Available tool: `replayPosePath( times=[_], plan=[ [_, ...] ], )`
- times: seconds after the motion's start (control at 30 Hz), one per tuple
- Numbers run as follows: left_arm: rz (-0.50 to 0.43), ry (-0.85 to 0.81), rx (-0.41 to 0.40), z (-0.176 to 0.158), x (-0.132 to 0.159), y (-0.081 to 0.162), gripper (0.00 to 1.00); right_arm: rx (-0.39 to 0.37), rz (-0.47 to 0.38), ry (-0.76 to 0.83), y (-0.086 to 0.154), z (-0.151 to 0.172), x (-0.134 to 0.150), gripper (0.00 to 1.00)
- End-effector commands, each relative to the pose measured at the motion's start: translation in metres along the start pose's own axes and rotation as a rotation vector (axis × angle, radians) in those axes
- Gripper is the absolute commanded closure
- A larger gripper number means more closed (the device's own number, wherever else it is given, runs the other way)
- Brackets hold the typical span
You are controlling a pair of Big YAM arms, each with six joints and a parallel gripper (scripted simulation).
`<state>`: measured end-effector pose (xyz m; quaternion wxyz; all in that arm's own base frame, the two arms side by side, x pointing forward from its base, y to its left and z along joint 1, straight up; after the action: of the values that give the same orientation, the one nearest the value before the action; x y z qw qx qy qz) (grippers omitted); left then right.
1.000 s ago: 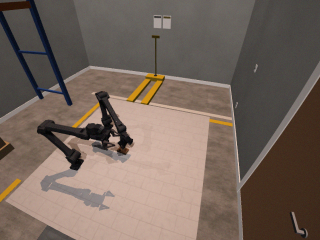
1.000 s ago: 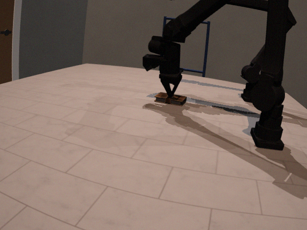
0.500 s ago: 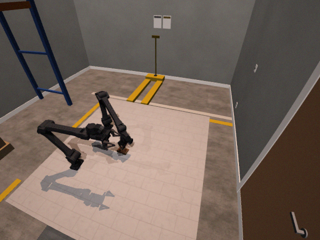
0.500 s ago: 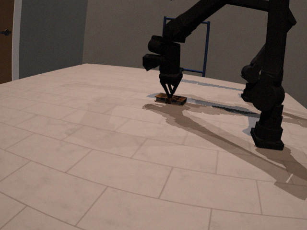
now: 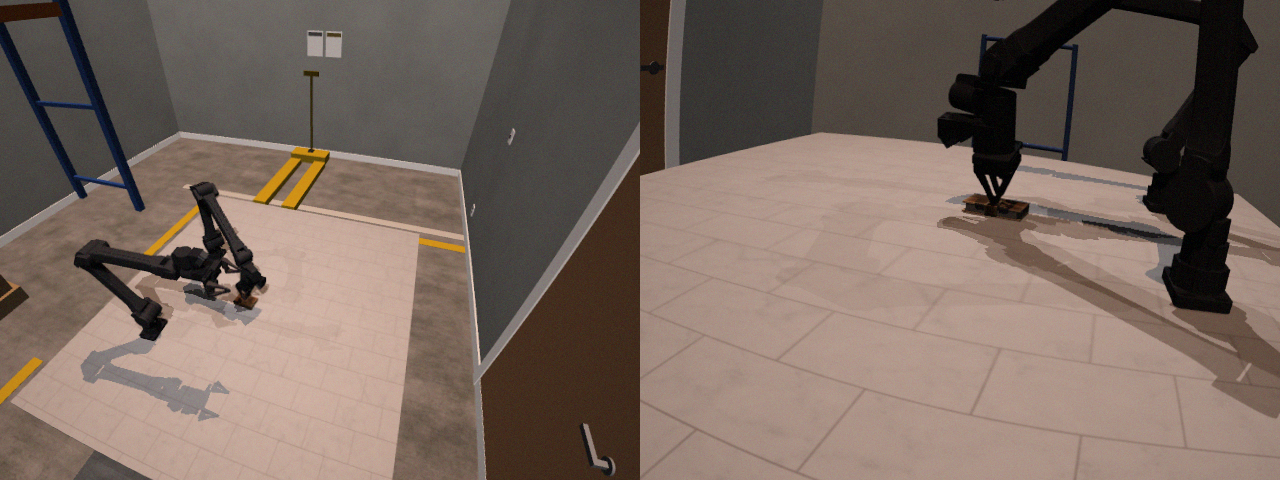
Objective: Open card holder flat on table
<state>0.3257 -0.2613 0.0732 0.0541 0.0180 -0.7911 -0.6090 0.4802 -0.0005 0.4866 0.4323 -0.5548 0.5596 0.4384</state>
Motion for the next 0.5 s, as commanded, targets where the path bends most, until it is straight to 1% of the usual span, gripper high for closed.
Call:
replayPosePath(
  times=[0.0, 0.07, 0.47],
  plan=[
    [-0.044, -0.013, 0.031, -0.012, -0.013, 0.023, 0.66, 0.011, -0.045, 0.0, 0.002, -0.006, -0.024, 0.0],
    [-0.057, -0.022, 0.05, -0.02, -0.019, 0.039, 0.66, 0.011, -0.045, 0.0, 0.002, -0.006, -0.024, 0.0],
    [-0.057, -0.023, 0.051, -0.021, -0.019, 0.074, 0.66, 0.011, -0.045, 0.0, 0.002, -0.006, -0.024, 0.0]
  ],
)
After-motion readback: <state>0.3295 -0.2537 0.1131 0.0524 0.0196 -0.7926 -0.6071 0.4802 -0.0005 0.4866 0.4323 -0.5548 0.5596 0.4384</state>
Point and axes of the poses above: on each arm, the point where the finger pads meet when closed, its own y axis back along the fingers, its own z axis across the jaws, x = y × z, the point moved 4 cm from there along y, back along the fingers, and after that the axes turned 14 degrees about y, right-handed, at the moved point
